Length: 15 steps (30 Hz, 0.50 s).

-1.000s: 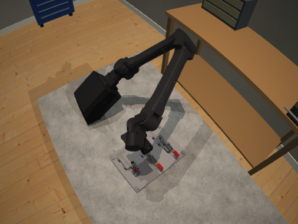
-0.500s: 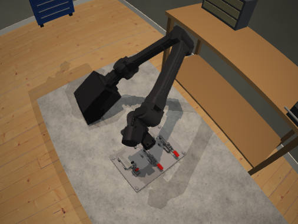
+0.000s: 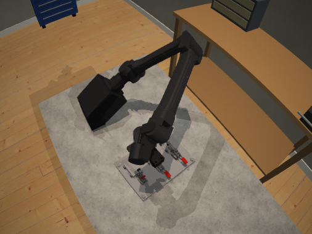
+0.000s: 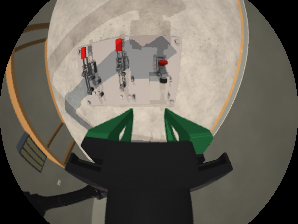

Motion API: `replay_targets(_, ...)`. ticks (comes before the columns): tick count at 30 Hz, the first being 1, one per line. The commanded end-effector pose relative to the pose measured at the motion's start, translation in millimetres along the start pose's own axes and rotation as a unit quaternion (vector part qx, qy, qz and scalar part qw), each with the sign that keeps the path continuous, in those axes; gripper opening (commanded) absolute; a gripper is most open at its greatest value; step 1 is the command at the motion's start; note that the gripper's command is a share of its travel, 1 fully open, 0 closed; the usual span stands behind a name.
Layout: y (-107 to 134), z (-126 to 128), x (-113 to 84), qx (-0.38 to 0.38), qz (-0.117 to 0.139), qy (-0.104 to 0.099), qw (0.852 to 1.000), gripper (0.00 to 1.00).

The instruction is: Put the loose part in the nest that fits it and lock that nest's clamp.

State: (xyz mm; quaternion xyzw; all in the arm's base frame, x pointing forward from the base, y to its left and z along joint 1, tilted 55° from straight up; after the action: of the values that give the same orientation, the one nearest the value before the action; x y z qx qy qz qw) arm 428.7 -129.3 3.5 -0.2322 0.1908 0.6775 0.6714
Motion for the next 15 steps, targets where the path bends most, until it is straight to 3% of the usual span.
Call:
replay_targets(1,-29,-5,-2.2,-0.004,0.000,0.003,1.000,0.45)
replay_targets(8,-55,-20,-1.5,-0.004,0.000,0.003,1.000,0.45)
replay_targets(15,-63,-28,-5.4,-0.001,-0.004,0.003,1.000,0.45)
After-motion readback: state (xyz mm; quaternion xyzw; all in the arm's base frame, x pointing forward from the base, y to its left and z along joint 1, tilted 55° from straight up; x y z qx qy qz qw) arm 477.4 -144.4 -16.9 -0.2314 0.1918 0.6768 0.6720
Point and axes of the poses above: the point where the finger pads meet when closed, its own x axis out along the fingers, its own z axis across the jaws, y = z × x, the point moved 7 cm from there along -x, back along the fingers, and after that the axes turned 3 degrees about x, right-handed, at the moved point
